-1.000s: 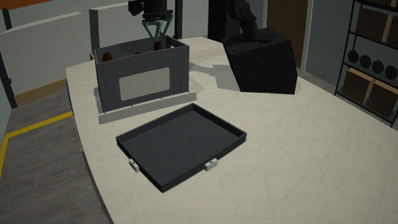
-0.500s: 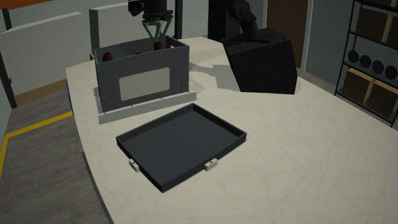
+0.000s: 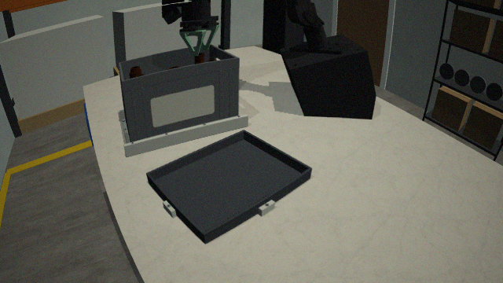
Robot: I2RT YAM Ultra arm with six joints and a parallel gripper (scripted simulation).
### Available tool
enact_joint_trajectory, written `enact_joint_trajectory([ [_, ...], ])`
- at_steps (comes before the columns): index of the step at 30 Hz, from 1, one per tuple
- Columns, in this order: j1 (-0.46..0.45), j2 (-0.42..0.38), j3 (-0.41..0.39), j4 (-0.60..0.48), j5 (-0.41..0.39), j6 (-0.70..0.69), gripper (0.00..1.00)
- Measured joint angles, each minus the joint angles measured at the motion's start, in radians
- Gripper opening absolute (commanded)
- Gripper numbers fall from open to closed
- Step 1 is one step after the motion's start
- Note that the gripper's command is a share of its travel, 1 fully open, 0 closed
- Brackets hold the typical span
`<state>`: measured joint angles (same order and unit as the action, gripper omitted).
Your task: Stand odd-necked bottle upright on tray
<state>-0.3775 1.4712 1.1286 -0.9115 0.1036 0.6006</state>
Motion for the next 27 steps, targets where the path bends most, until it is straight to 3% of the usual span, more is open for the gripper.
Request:
enact_joint_trajectory([
  [27, -0.008, 0.033, -0.039, 0.086, -0.003, -0.007, 0.61],
])
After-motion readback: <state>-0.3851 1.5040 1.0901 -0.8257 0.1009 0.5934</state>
